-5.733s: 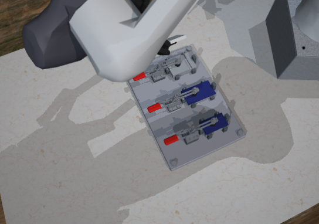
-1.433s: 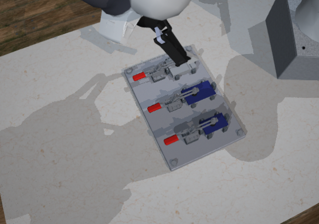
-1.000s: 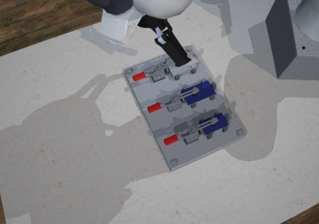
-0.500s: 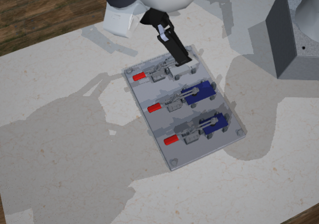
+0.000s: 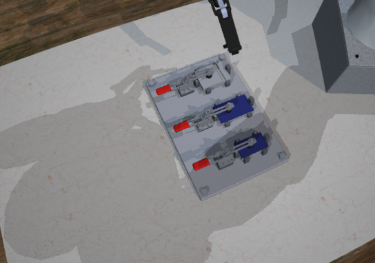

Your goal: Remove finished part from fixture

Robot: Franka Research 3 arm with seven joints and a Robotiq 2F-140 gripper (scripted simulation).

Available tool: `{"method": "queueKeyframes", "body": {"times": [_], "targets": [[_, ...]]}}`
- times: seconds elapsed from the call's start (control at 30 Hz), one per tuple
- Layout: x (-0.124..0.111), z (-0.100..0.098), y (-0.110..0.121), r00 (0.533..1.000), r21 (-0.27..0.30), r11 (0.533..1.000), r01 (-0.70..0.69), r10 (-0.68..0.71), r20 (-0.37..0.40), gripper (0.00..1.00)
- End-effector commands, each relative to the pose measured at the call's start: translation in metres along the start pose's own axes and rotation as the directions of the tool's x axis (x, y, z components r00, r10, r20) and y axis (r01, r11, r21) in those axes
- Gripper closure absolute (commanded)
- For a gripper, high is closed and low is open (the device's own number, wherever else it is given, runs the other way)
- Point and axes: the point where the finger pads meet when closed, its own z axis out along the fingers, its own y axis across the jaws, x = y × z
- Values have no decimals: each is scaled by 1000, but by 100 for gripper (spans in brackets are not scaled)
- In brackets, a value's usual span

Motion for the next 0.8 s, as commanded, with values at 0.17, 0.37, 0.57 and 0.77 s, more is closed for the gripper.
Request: {"method": "queueKeyframes", "body": {"times": [0.17,0.37,0.57,0.77], "targets": [[22,-4,10,949,8,979,204,-196,-246,0],[22,-4,10,949,8,979,204,-196,-246,0],[22,-4,10,949,8,979,204,-196,-246,0],[22,-4,10,949,8,979,204,-196,-246,0]]}}
